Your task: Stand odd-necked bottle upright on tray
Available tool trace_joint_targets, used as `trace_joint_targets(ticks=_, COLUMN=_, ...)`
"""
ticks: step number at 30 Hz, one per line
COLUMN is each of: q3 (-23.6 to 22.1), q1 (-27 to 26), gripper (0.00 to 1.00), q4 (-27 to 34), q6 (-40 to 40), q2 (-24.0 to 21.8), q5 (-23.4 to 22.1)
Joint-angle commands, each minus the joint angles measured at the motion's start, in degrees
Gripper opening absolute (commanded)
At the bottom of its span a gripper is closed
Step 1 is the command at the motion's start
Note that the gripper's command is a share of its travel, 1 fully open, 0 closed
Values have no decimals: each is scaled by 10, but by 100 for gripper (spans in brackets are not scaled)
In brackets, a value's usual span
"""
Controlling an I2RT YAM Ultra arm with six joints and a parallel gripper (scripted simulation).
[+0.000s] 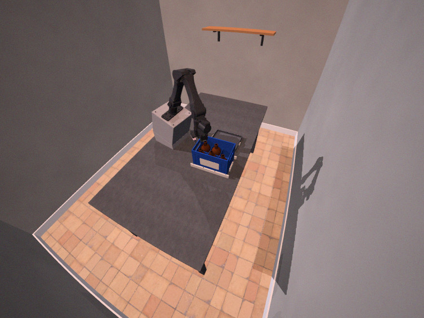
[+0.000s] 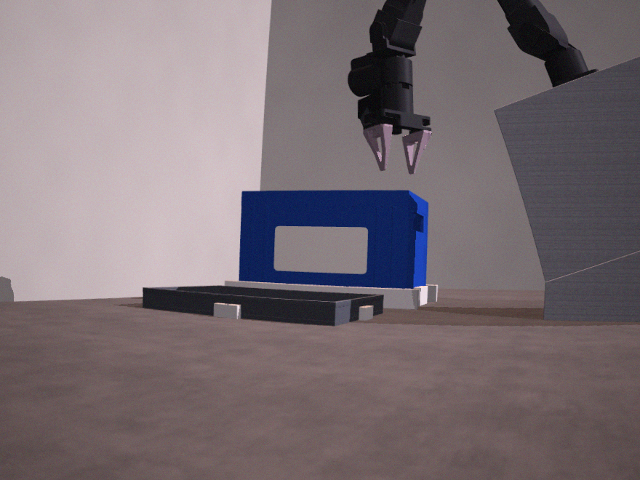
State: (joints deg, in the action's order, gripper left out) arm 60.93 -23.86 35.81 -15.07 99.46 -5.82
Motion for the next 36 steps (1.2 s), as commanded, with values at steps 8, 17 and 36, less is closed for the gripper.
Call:
trace_joint_targets(ticks=8, q3=12, q1=-7, gripper=61, q4=-12, q6=-2, q2=-19, q5=-1)
trace_joint_targets(ticks=17, q3=12, q1=-7, gripper=61, q4=-12, q6=-2, q2=-19, q5=-1)
trace_joint_targets(ticks=36, q3=4, q1=-6, gripper=61, q4=-15, q6=-3, q2=-12, q5=-1)
